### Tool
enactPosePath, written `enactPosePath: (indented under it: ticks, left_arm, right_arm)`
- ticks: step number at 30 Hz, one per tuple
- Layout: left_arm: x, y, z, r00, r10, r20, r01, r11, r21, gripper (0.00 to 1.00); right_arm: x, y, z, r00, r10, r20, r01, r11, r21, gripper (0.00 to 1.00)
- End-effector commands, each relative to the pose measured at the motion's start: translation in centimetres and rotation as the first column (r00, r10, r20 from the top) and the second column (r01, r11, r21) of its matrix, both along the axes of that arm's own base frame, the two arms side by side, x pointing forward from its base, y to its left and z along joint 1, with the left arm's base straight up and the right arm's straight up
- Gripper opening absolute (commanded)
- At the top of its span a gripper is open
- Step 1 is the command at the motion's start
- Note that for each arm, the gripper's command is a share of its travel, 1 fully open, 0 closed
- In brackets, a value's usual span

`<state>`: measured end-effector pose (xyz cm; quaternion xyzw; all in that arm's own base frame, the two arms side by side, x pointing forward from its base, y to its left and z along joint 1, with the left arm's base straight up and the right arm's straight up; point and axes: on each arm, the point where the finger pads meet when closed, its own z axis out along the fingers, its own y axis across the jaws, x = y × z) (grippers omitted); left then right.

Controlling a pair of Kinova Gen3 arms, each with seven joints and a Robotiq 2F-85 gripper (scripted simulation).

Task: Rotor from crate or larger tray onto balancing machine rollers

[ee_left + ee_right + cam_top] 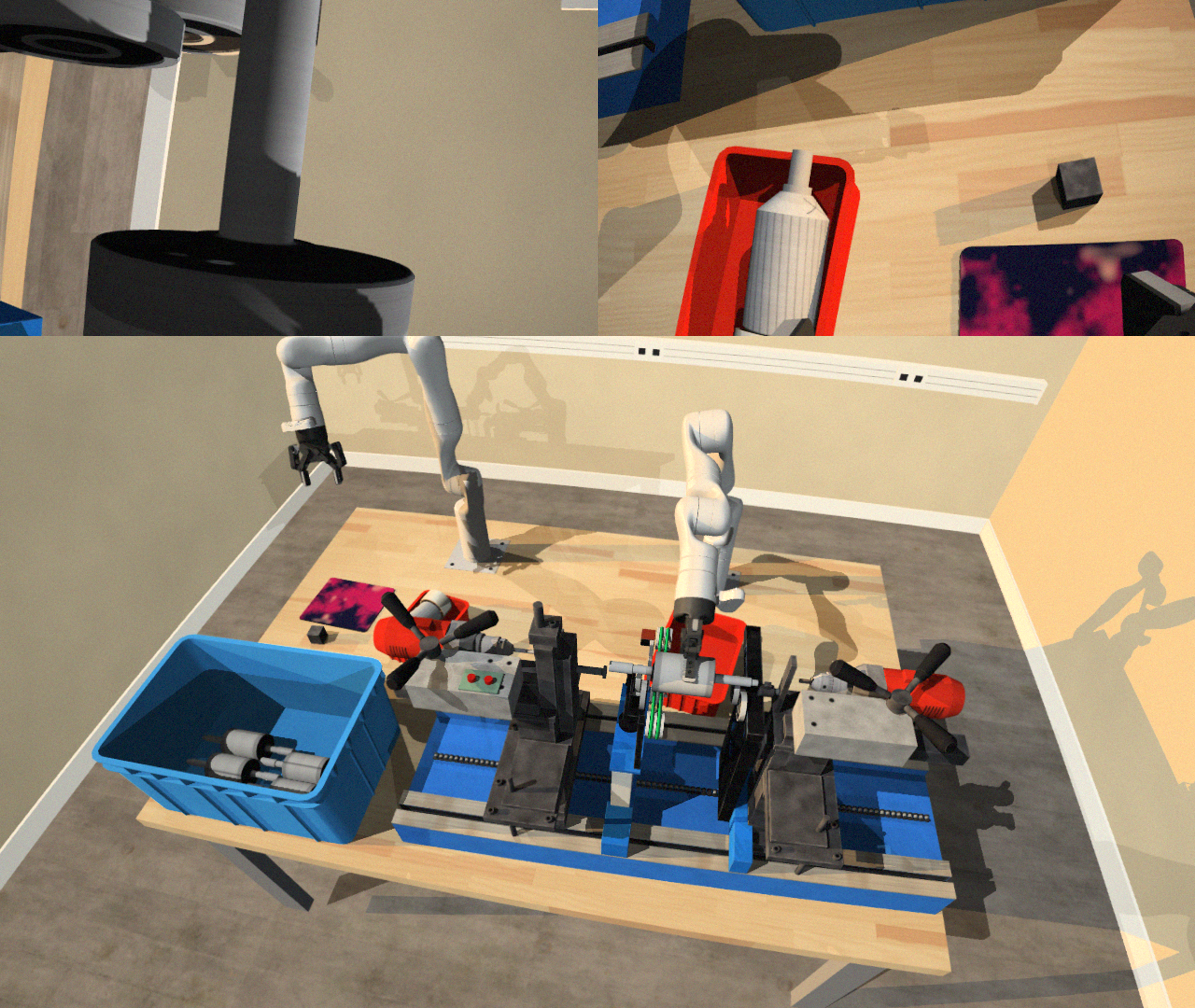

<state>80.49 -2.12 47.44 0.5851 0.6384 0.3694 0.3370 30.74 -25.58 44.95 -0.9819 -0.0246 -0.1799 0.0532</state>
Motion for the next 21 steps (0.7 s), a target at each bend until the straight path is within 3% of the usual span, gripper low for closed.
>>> enactPosePath:
  ticks: [1,21]
  left_arm:
    - [-0.01,0.01,0.24,1.000,0.000,0.005,0.000,1.000,0.000,0.099]
    - [-0.01,0.01,-0.15,1.000,0.001,0.005,-0.001,1.000,0.000,0.099]
  right_arm:
    - [0.00,-0.01,0.05,1.000,0.000,0.001,0.000,1.000,-0.001,1.000]
    - [0.00,-0.01,0.05,1.000,0.000,0.001,0.000,1.000,-0.001,1.000]
